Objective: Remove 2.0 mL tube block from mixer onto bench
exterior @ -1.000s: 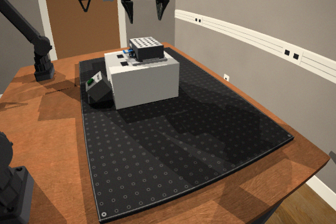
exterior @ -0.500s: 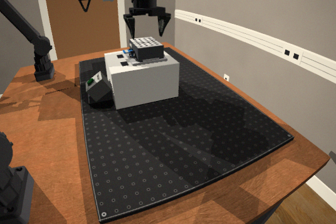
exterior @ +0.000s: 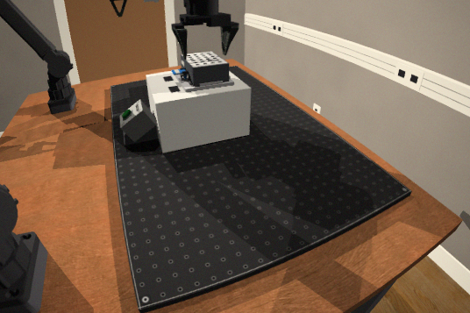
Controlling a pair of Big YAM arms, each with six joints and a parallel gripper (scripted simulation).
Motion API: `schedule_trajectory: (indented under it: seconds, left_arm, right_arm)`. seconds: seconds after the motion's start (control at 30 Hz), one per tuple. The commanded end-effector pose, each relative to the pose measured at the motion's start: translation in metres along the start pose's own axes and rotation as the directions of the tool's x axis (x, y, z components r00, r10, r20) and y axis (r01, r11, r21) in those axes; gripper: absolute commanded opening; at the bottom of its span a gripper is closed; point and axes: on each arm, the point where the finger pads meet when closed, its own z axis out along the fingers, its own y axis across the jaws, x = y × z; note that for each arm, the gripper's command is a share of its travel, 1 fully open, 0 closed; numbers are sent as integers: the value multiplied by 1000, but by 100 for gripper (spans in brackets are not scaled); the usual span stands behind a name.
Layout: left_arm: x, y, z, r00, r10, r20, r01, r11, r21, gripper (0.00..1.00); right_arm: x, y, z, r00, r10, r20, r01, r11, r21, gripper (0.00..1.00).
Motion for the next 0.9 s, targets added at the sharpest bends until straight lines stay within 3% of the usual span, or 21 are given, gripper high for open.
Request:
schedule_trajectory:
  seconds: [0.0, 0.23, 0.6, 0.87]
  left_arm:
    - [-2, 5, 1, 1000, -15, 0, 15, 1000, -3, 0]
    - [-2, 5, 1, 1000, -14, 0, 14, 1000, -3, 0]
    - [-2, 5, 1, 1000, -13, 0, 13, 1000, -2, 0]
    - [-2, 5, 1, 1000, -12, 0, 12, 1000, -2, 0]
  right_arm:
    - [-8, -9, -11, 999, -17, 30, 15, 999, 40, 100]
    - [-1, -12, 9, 1000, -15, 13, 15, 1000, 15, 100]
    - [-4, -10, -36, 999, -17, 42, 14, 998, 56, 100]
    - [-14, -18, -39, 998, -28, 62, 23, 996, 85, 100]
